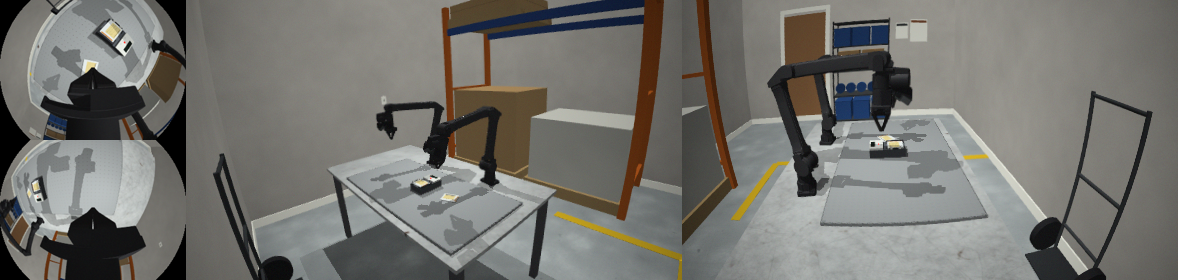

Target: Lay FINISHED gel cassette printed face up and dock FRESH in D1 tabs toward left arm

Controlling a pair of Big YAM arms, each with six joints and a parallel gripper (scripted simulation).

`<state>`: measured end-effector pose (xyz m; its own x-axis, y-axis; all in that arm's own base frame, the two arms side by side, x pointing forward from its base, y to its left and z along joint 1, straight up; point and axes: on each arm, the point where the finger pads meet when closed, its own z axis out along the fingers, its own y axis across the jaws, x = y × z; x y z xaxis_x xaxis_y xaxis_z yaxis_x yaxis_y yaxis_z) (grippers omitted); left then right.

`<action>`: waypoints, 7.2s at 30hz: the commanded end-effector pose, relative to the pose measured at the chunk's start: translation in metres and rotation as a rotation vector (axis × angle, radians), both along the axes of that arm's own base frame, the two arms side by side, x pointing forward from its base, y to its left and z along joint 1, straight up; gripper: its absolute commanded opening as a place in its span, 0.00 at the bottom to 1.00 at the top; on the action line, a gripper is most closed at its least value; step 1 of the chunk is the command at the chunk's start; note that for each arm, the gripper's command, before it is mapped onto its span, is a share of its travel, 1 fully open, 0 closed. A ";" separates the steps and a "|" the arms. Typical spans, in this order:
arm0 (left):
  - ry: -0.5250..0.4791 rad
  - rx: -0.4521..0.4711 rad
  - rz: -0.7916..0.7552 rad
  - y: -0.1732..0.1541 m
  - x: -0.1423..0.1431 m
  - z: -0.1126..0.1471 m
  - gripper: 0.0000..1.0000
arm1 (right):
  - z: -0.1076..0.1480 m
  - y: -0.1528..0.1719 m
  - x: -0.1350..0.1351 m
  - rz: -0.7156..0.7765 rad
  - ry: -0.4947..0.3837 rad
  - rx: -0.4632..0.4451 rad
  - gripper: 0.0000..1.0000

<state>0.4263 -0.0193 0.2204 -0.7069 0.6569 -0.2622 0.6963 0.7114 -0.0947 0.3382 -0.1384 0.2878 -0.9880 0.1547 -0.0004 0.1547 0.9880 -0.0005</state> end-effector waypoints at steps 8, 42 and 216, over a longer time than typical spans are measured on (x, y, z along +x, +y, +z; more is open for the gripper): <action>0.006 -0.002 -0.157 -0.045 0.017 -0.033 0.00 | 0.005 0.002 -0.006 -0.008 0.000 0.001 0.00; -0.001 0.000 -0.114 -0.064 0.033 -0.044 0.00 | 0.005 0.002 -0.006 -0.008 0.000 0.001 0.00; -0.169 -0.109 -0.631 -0.187 0.034 -0.083 0.98 | 0.005 0.002 -0.006 -0.008 0.000 0.001 0.00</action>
